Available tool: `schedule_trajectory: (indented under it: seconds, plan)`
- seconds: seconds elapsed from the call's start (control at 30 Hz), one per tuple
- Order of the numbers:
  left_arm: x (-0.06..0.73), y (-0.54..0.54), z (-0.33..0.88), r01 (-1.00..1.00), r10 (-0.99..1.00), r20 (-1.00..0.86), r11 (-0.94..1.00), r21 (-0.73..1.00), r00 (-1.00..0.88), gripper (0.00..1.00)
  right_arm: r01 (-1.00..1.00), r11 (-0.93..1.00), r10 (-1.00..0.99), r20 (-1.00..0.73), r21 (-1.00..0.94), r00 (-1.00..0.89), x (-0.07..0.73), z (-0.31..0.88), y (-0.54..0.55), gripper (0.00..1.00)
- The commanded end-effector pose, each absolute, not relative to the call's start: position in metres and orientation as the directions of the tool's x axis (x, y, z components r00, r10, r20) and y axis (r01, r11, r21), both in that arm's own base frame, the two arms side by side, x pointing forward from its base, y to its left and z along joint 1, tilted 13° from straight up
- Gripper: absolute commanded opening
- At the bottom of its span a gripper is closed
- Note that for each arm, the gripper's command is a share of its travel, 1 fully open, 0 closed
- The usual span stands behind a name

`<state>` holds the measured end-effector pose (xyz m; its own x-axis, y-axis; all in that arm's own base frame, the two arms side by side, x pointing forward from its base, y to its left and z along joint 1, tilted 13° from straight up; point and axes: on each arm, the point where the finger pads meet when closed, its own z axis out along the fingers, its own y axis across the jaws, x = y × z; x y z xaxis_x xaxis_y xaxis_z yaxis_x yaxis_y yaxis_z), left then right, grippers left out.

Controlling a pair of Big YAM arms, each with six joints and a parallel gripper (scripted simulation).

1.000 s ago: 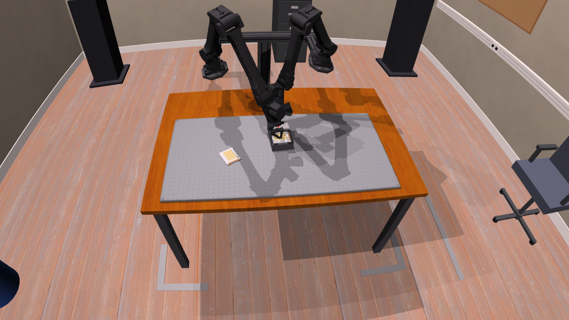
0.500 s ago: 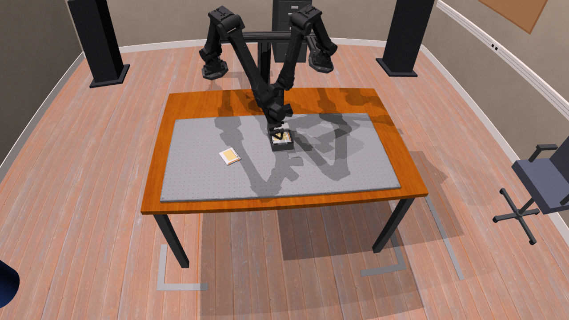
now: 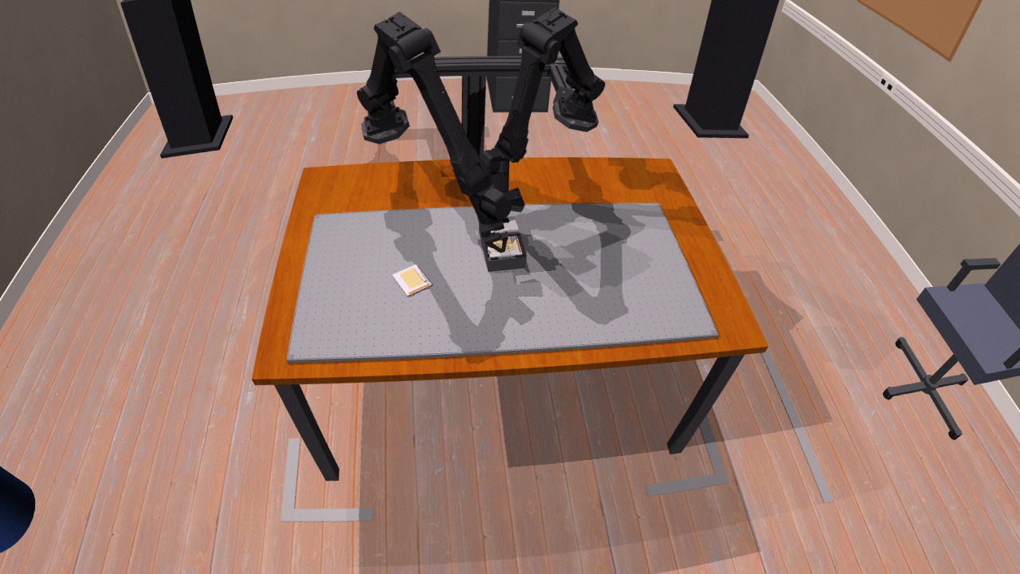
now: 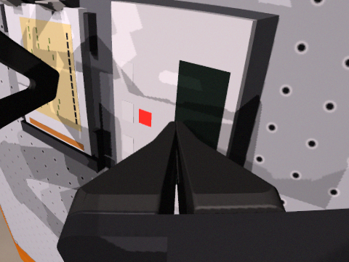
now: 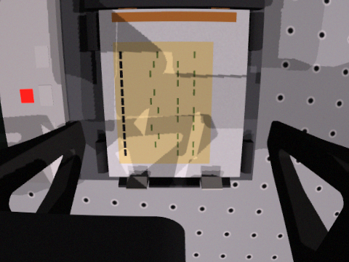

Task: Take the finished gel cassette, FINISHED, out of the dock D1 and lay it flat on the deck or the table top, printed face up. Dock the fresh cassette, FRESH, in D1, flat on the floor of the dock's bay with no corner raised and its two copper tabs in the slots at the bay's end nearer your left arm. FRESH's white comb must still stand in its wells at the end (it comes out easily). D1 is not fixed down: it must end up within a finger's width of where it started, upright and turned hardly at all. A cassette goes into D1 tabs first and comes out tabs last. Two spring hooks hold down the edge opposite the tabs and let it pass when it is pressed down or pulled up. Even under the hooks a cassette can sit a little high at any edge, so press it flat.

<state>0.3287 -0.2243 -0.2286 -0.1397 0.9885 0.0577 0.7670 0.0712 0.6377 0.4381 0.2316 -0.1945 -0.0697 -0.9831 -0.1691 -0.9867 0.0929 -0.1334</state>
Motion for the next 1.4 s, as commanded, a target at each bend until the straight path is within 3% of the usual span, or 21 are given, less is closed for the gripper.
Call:
schedule_trajectory:
  seconds: [0.0,1.37]
  plan:
    - [0.302,-0.186,-0.277,0.836,0.979,0.155,0.029,0.548,-0.135,0.0,-0.981,0.092,-0.98,-0.192,-0.17,-0.058,0.46,-0.193,0.237,0.98]
    - [0.302,-0.186,-0.277,0.836,0.979,0.155,0.029,0.548,-0.135,0.0,-0.981,0.091,-0.98,-0.191,-0.169,-0.058,0.46,-0.208,0.234,0.98]
